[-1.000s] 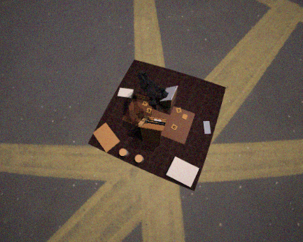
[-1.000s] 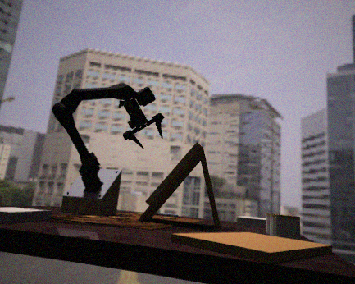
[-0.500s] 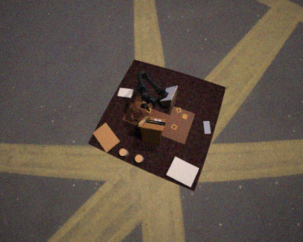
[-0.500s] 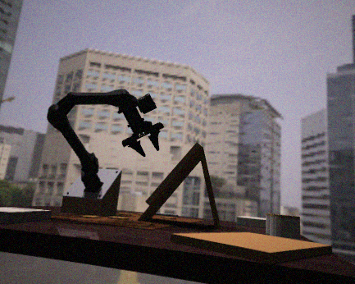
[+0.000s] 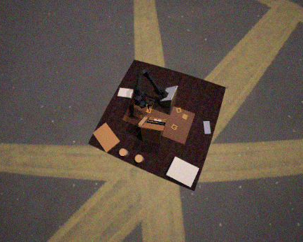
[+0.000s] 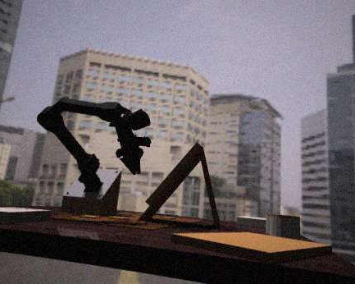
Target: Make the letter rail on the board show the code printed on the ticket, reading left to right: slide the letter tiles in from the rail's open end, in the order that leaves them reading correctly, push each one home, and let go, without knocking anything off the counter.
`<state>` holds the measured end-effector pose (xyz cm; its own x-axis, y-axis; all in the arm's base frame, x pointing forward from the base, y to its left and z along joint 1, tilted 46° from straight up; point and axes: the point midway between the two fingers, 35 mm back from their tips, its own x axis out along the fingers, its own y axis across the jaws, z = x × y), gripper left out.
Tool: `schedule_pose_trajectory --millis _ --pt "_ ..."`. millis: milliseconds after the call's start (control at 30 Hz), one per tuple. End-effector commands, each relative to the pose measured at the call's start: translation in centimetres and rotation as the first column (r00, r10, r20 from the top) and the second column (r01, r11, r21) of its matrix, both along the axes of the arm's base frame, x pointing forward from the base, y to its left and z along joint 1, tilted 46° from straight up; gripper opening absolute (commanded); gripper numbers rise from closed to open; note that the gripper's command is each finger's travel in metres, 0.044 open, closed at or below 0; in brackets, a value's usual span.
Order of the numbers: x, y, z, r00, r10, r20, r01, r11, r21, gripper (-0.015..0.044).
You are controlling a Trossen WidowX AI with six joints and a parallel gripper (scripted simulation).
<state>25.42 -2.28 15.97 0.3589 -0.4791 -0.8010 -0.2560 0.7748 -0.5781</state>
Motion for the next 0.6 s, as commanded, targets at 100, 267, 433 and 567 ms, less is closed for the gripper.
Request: schedule_pose_trajectory --millis 100,267,433,567 --pt "-4.4 -8.8 -0.9 0.604 -0.732 0.314 0.688 0.678 0.257 0.034" --pt "-7.1 -11.7 -1.4 0.26 -0.884 0.389 0.81 0.419 0.41 0.034" --pt "-9.8 -13.8 -1.9 -0.079 -0.907 0.415 0.814 0.181 0.552 0.034" --pt "-10.0 -13.6 -2.1 -0.086 -0.906 0.414 0.813 0.177 0.555 0.034"
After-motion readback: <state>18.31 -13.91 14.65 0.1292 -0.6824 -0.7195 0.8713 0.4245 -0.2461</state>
